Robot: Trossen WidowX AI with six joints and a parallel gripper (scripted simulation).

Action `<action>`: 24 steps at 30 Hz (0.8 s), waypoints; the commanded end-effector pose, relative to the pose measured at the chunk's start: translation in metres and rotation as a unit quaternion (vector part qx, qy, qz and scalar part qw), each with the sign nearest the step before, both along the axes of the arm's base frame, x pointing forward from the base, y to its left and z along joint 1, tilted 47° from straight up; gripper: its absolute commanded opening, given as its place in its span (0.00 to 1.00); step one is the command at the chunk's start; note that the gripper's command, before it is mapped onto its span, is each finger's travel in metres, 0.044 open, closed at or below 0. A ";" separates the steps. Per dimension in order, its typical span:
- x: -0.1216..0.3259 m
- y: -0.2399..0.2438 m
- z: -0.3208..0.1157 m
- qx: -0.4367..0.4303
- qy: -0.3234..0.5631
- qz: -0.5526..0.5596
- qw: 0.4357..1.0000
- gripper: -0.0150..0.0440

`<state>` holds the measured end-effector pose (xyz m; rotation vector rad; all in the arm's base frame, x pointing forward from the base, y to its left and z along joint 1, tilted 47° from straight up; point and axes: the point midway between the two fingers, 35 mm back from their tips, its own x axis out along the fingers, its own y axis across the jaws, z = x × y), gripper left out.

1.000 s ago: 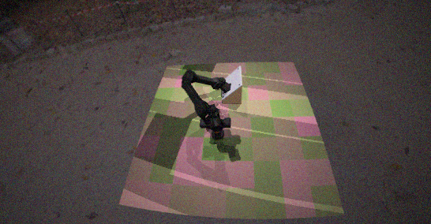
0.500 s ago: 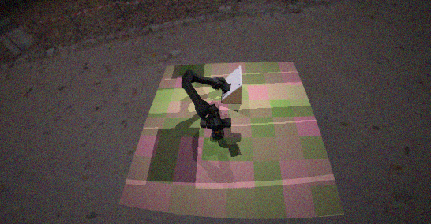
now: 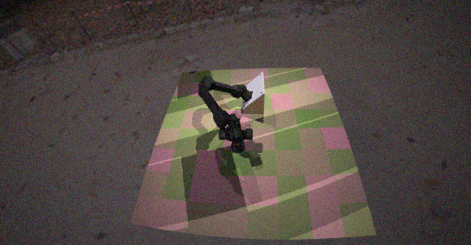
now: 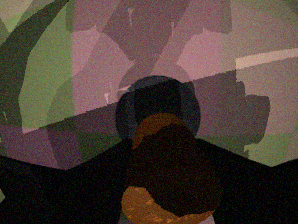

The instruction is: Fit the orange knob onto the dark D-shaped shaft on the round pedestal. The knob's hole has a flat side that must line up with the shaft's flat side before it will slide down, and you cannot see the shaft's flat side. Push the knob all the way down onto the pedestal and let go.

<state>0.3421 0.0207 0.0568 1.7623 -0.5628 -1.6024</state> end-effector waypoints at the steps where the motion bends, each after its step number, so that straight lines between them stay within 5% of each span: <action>1: 0.001 0.000 0.001 -0.001 0.001 0.002 1.000 0.25; 13: 0.001 0.002 0.005 0.006 -0.031 -0.029 0.999 0.25; 24: 0.005 0.003 0.005 0.058 -0.278 -0.267 0.921 0.25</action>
